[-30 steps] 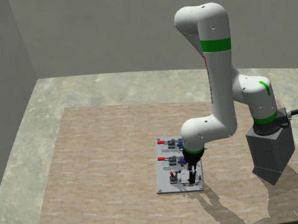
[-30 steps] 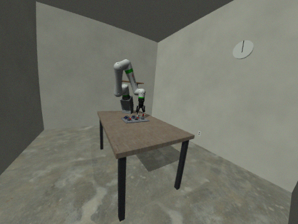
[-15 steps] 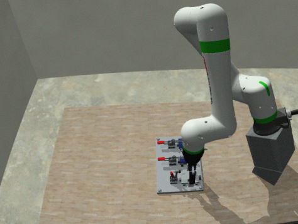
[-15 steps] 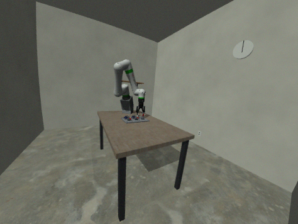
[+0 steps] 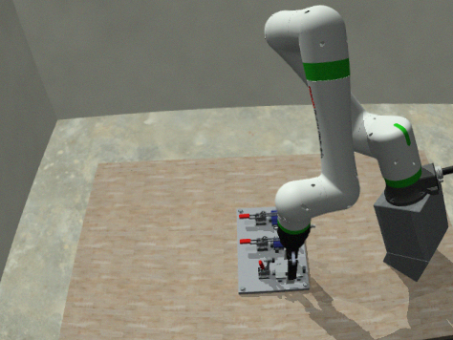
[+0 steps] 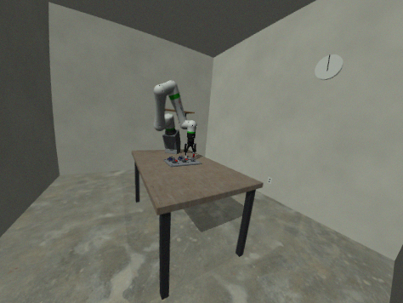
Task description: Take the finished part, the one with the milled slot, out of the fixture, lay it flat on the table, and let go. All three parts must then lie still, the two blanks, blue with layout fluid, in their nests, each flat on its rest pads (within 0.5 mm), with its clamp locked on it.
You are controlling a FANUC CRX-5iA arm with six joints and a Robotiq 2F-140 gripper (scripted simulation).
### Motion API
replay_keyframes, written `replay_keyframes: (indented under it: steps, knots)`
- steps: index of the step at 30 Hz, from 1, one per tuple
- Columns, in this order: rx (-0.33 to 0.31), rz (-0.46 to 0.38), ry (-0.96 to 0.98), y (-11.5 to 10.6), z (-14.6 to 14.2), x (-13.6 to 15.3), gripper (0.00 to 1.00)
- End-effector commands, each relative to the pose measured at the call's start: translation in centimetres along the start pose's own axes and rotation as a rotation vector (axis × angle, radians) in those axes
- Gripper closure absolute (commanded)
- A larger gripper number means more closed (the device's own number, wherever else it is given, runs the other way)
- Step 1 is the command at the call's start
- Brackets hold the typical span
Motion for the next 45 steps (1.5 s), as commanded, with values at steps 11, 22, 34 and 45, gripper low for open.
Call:
replay_keyframes:
  steps: [11, 22, 34, 45]
  knots:
    - [0.000, 0.000, 0.000, -0.01, -0.01, 0.00, 0.42]
    - [0.000, 0.000, 0.000, -0.01, -0.01, 0.00, 1.00]
    - [0.000, 0.000, 0.000, 0.00, -0.01, 0.00, 1.00]
    - [0.000, 0.000, 0.000, 0.00, -0.01, 0.00, 1.00]
Point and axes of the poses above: the point where the finger pads meet when closed, its own y axis out along the fingers, its own z axis across the jaws, x = y × z, the point moved 6 cm from there along -y, back along the fingers, and after that the axes turned 15 degrees about y, right-handed, at the moved point
